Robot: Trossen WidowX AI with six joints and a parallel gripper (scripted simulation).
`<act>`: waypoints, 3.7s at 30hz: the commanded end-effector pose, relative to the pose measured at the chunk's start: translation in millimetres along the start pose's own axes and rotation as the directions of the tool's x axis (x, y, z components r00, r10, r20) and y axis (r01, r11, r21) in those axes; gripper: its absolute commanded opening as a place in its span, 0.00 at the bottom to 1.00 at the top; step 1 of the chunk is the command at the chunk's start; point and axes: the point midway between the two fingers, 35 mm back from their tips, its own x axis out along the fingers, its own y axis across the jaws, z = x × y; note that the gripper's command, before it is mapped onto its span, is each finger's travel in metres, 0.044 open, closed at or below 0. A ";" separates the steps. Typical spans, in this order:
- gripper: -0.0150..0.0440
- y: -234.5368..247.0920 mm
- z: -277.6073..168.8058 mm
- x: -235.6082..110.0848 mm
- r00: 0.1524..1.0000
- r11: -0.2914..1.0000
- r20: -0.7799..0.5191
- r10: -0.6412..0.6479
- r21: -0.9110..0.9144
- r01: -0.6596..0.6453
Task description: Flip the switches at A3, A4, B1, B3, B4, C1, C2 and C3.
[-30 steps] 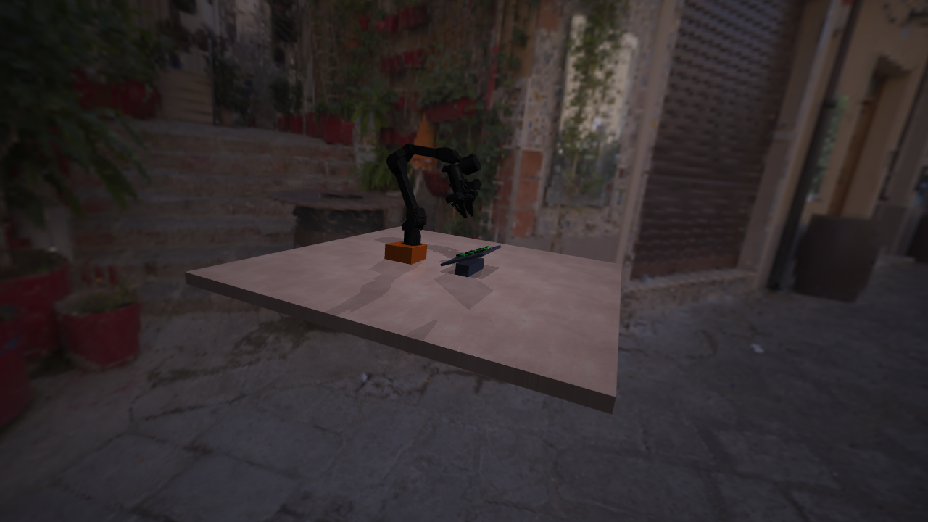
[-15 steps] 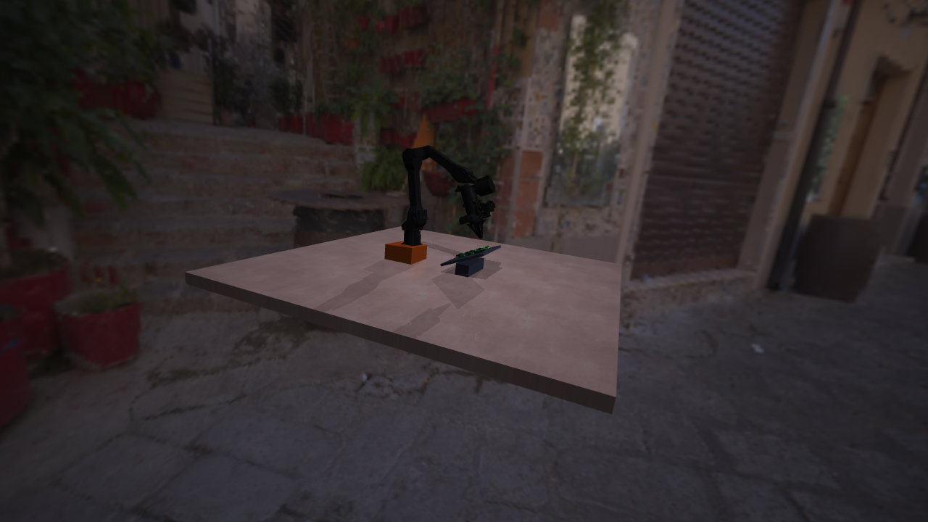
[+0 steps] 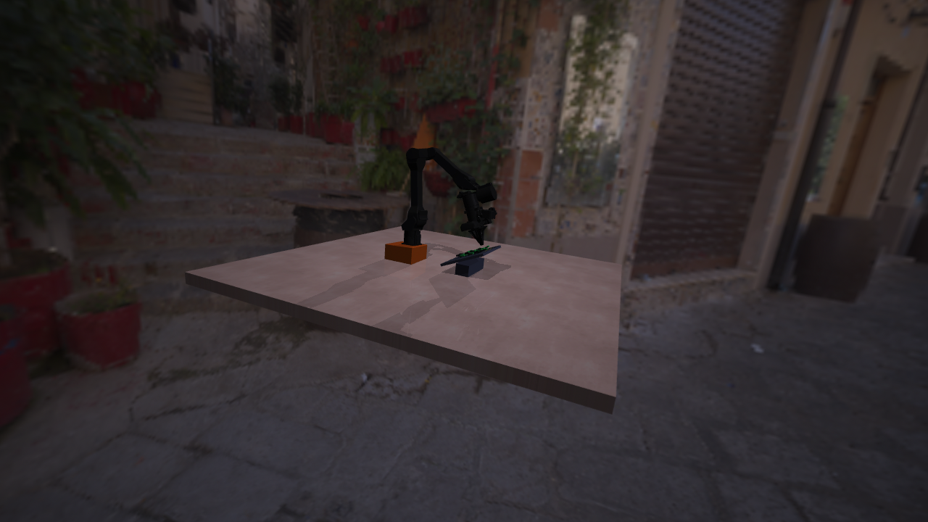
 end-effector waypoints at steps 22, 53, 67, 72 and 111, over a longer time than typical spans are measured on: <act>0.25 -0.8 -1.6 9.5 1.000 1.000 -0.006 -0.005 0.003 0.005; 0.25 -0.8 -1.5 13.6 1.000 1.000 -0.006 -0.004 0.003 0.005; 0.25 -0.2 -1.3 12.0 1.000 1.000 -0.005 0.000 0.001 0.000; 0.25 -0.5 -3.2 -46.9 1.000 1.000 0.018 -0.005 0.003 0.005; 0.25 -26.1 -1.7 9.2 1.000 1.000 -0.006 -0.007 0.003 0.007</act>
